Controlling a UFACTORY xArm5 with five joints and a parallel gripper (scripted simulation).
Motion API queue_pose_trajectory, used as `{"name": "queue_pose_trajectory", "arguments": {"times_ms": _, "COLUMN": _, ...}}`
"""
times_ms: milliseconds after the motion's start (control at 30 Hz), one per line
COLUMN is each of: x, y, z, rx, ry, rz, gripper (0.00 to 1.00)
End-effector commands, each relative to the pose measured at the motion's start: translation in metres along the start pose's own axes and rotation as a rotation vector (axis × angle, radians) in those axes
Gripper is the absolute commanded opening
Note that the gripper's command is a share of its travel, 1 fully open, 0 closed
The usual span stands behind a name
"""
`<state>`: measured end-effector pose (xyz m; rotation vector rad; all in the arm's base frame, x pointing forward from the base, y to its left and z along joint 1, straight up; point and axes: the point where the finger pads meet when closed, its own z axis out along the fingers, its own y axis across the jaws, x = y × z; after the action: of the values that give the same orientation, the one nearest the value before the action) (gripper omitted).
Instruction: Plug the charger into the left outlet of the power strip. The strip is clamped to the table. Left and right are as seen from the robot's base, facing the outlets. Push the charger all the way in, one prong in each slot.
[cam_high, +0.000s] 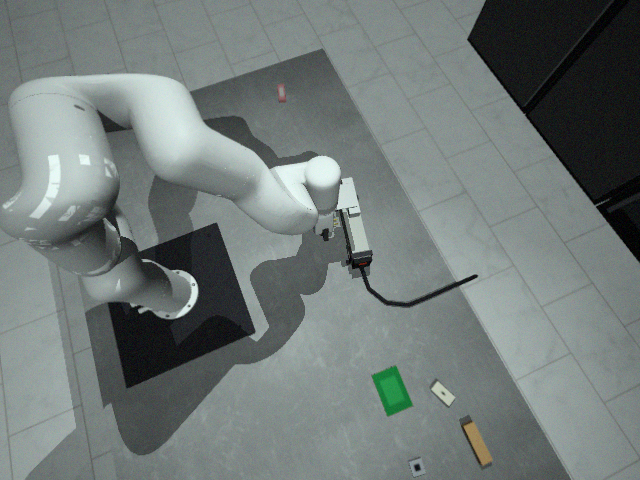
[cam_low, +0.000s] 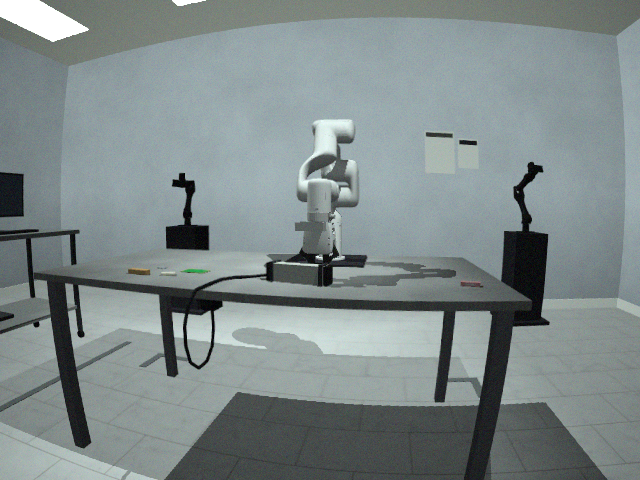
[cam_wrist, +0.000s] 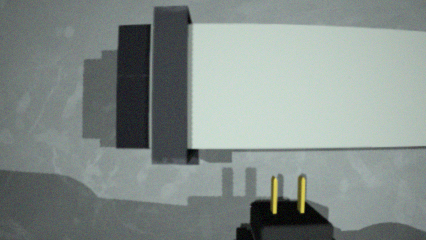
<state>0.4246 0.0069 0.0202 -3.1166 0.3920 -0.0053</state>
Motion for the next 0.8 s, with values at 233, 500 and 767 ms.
{"name": "queue_pose_trajectory", "arguments": {"times_ms": 233, "x": 0.0098, "y": -0.0005, "z": -0.0011, "rx": 0.001, "ry": 0.004, "rz": 0.000, "gripper": 0.00}}
{"name": "queue_pose_trajectory", "arguments": {"times_ms": 500, "x": 0.0116, "y": -0.0005, "z": -0.0010, "rx": 0.001, "ry": 0.004, "rz": 0.000, "gripper": 0.00}}
{"name": "queue_pose_trajectory", "arguments": {"times_ms": 767, "x": 0.0119, "y": -0.0005, "z": -0.0010, "rx": 0.001, "ry": 0.004, "rz": 0.000, "gripper": 0.00}}
